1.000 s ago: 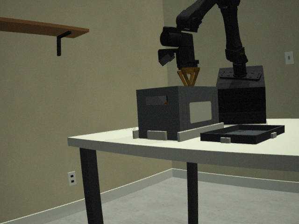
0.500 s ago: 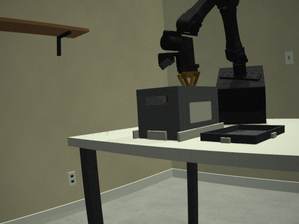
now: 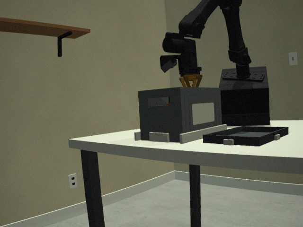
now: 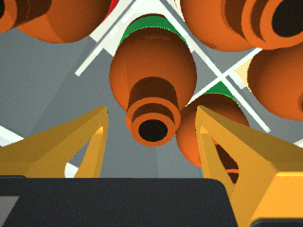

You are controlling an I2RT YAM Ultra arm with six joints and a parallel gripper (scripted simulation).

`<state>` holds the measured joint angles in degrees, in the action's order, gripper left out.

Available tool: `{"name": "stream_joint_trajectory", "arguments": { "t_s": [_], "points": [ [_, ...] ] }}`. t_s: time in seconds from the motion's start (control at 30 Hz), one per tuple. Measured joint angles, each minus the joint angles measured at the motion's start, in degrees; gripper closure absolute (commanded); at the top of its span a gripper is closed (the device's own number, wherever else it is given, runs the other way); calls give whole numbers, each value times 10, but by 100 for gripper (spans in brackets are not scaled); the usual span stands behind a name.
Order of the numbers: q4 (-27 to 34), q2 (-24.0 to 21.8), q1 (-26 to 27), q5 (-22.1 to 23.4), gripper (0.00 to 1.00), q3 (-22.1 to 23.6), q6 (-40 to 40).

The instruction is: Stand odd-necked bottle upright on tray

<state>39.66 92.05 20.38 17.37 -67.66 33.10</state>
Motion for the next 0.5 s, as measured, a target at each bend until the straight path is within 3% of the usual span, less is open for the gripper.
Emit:
{"name": "stream_joint_trajectory", "arguments": {
  "t_s": [0.5],
  "points": [
    [-7,5,0,-1,39,4,1]
  ]
}}
